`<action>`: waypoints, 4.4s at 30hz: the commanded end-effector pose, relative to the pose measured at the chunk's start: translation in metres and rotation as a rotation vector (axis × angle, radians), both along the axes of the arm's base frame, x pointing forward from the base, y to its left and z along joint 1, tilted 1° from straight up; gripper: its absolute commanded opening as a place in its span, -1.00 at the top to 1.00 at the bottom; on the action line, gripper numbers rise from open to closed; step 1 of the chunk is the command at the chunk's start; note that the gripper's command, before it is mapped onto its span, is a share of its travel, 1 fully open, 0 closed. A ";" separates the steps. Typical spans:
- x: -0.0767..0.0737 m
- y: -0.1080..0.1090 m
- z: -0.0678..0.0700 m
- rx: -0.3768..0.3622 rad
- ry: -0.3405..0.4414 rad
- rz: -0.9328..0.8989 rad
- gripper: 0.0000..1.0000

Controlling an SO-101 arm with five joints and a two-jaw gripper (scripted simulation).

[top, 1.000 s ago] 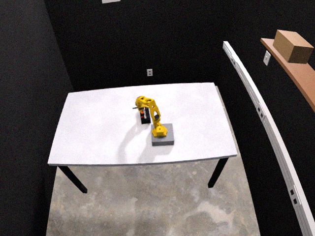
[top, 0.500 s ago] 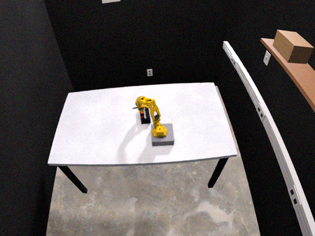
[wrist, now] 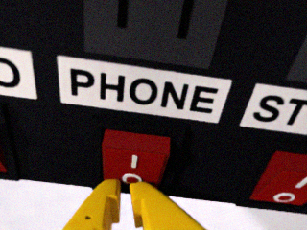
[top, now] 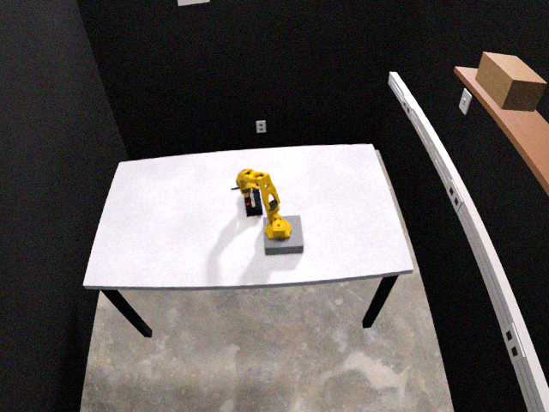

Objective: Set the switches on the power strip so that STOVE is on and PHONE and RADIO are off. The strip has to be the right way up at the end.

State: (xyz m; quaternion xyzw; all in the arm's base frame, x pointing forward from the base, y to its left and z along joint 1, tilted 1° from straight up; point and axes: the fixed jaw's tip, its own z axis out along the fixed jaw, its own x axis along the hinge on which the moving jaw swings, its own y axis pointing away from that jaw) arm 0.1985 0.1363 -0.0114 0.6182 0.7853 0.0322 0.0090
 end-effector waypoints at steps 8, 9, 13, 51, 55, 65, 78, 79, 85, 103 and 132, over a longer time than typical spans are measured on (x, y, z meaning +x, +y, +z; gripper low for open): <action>-0.009 -0.006 -0.008 -0.046 0.063 0.009 1.00; -0.008 -0.005 -0.006 -0.046 0.063 0.008 1.00; -0.006 -0.005 -0.001 -0.046 0.063 0.006 1.00; -0.032 -0.017 0.016 -0.047 0.062 0.032 1.00; -0.041 -0.021 0.015 -0.047 0.062 0.041 1.00; -0.047 -0.024 0.015 -0.047 0.062 0.047 1.00; -0.047 -0.024 0.015 -0.047 0.062 0.047 1.00; -0.047 -0.024 0.015 -0.047 0.062 0.047 1.00; -0.047 -0.024 0.015 -0.047 0.062 0.048 1.00; -0.047 -0.019 0.019 -0.048 0.062 0.068 1.00; -0.046 -0.018 0.019 -0.048 0.062 0.067 1.00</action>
